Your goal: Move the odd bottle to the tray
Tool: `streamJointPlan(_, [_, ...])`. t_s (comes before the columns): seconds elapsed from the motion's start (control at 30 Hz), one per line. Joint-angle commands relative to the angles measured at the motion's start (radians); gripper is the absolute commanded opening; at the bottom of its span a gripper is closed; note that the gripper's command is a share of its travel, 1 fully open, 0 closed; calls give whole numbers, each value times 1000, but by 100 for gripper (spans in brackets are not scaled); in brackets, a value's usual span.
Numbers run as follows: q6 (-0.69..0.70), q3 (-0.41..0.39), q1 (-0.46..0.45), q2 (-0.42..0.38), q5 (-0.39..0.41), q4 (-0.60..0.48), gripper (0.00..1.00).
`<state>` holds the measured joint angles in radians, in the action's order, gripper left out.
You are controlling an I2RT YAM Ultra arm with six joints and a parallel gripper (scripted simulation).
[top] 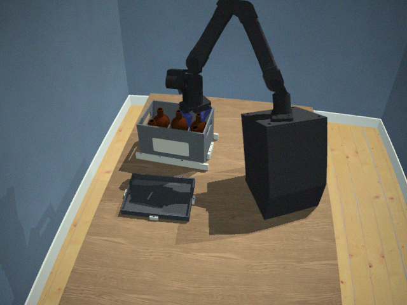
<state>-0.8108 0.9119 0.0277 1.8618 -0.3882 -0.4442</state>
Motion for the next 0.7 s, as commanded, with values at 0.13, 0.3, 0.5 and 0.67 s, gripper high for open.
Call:
streamJointPlan(0.13, [10,-2,-1,-2,-4,28,61])
streamJointPlan(0.3, [9,-3,-2,2,-4,29,61])
streamJointPlan(0.5, [9,-3,-2,2,-4,29,61])
streamJointPlan(0.67, [9,-3,-2,2,-4,29,61])
